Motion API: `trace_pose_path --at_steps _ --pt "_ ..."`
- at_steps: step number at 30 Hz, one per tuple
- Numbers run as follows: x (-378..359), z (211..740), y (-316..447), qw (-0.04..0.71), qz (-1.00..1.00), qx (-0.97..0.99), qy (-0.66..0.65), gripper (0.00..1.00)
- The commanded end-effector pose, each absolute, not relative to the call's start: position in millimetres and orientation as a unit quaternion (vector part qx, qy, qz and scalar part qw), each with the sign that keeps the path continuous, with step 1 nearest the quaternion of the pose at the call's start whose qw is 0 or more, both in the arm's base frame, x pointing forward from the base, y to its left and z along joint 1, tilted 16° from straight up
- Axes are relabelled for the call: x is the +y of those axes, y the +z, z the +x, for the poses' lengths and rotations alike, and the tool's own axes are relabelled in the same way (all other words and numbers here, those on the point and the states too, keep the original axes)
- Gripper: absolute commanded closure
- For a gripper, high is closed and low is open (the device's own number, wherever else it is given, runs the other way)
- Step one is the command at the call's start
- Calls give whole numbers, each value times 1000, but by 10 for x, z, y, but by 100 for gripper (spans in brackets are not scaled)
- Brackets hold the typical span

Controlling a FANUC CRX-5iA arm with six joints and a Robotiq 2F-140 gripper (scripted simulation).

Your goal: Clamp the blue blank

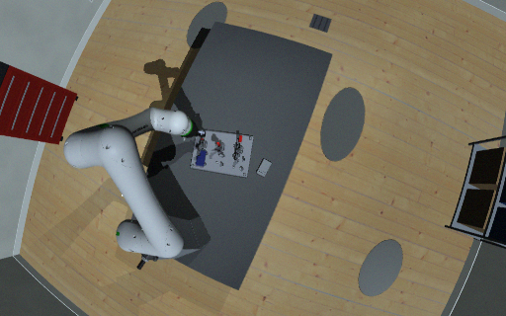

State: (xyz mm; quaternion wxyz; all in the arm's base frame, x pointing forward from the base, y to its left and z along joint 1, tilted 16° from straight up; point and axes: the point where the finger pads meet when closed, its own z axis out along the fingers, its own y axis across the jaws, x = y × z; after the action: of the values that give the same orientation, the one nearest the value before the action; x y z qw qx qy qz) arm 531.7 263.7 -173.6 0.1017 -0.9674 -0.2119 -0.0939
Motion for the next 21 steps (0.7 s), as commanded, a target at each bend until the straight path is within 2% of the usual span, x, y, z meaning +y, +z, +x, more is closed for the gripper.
trace_pose_path --at_steps 1,21 --pt "2647 5336 -1746 102 -967 -212 -94 100" --pt "2707 5430 -1830 102 -967 -212 -94 100"
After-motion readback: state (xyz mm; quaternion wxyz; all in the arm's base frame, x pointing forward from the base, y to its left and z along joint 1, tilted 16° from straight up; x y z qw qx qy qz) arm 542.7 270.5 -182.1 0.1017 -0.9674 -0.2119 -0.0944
